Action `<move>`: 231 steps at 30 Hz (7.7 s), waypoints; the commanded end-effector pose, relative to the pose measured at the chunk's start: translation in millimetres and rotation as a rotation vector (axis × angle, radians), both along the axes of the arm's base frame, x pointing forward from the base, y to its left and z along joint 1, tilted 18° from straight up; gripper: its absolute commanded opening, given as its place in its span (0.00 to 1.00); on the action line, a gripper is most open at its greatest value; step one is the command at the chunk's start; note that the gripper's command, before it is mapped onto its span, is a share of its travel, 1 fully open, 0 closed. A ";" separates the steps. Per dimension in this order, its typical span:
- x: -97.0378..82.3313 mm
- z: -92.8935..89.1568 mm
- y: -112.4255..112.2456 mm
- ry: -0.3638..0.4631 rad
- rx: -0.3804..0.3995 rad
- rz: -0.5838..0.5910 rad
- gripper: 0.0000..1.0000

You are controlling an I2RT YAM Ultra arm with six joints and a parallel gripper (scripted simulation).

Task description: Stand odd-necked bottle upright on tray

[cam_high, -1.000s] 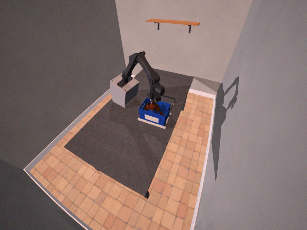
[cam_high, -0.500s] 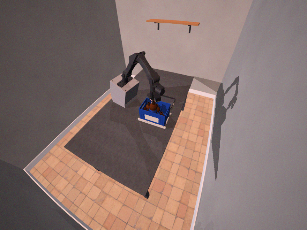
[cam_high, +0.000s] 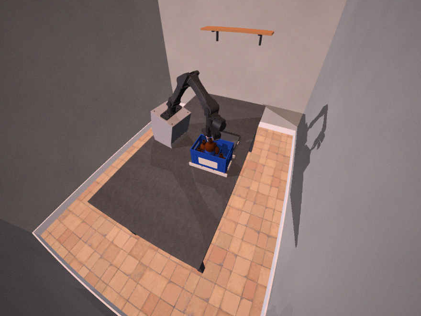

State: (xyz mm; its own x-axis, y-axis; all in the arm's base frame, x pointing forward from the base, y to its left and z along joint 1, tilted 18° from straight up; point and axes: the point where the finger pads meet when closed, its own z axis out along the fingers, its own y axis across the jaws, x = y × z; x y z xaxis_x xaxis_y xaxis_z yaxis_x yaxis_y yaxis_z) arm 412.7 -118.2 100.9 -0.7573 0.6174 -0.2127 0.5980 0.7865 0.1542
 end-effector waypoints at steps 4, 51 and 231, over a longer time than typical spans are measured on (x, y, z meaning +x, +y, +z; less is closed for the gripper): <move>5.2 36.3 -7.6 -0.079 -0.022 -0.010 0.00; -2.1 55.2 -6.5 -0.079 -0.022 -0.008 0.00; -17.9 93.7 -4.6 -0.078 -0.023 -0.010 0.00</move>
State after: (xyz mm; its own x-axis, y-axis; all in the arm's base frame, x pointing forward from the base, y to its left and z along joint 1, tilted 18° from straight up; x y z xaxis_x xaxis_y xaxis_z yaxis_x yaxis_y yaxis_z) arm 394.5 -116.9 159.9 -0.7571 0.6175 -0.2131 0.5978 0.7865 0.1551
